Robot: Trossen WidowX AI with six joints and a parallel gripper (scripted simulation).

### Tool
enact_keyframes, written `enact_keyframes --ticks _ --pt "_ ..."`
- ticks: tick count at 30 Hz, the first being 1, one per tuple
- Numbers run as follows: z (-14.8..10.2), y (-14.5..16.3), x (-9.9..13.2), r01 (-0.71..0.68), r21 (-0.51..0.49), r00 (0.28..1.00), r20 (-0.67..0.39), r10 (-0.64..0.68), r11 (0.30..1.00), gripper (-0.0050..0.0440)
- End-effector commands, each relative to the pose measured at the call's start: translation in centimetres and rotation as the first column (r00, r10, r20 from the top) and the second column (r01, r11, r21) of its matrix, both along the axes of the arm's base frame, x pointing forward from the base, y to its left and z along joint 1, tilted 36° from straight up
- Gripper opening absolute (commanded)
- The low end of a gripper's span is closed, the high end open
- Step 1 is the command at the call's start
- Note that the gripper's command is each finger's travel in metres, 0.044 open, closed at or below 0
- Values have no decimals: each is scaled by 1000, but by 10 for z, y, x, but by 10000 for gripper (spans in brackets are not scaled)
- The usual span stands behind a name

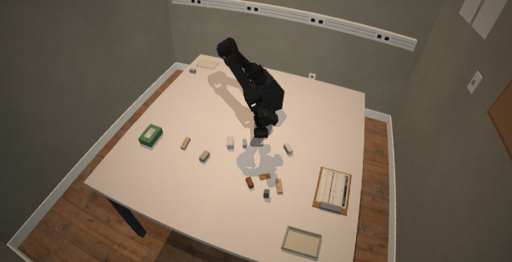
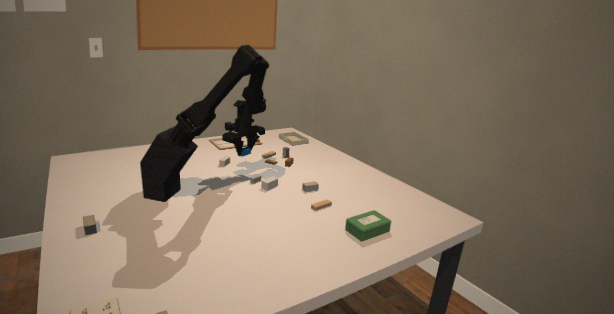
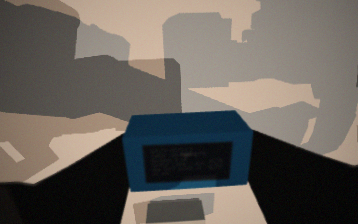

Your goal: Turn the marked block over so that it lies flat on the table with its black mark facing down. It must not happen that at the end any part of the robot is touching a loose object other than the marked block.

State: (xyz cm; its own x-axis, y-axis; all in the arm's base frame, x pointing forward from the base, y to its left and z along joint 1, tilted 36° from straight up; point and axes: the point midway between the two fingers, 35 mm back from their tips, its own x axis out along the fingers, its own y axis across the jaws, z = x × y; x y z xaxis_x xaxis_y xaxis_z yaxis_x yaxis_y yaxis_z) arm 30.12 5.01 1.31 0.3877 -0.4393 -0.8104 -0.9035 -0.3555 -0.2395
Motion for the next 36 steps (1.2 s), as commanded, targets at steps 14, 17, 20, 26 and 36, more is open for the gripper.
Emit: enact_keyframes --ticks 14,17,20,26,36 --pt "-38 -21 17 -2 0 1000 -4 2 1000 -50" --pt "-46 -25 23 -2 1 1000 -1 2 1000 -50" --pt "-52 -28 26 -2 2 1000 2 2 1000 -50" --pt "-56 -30 28 -3 1 1000 1 3 1000 -50" --pt "-51 -29 30 -10 33 1000 8 9 999 -50"
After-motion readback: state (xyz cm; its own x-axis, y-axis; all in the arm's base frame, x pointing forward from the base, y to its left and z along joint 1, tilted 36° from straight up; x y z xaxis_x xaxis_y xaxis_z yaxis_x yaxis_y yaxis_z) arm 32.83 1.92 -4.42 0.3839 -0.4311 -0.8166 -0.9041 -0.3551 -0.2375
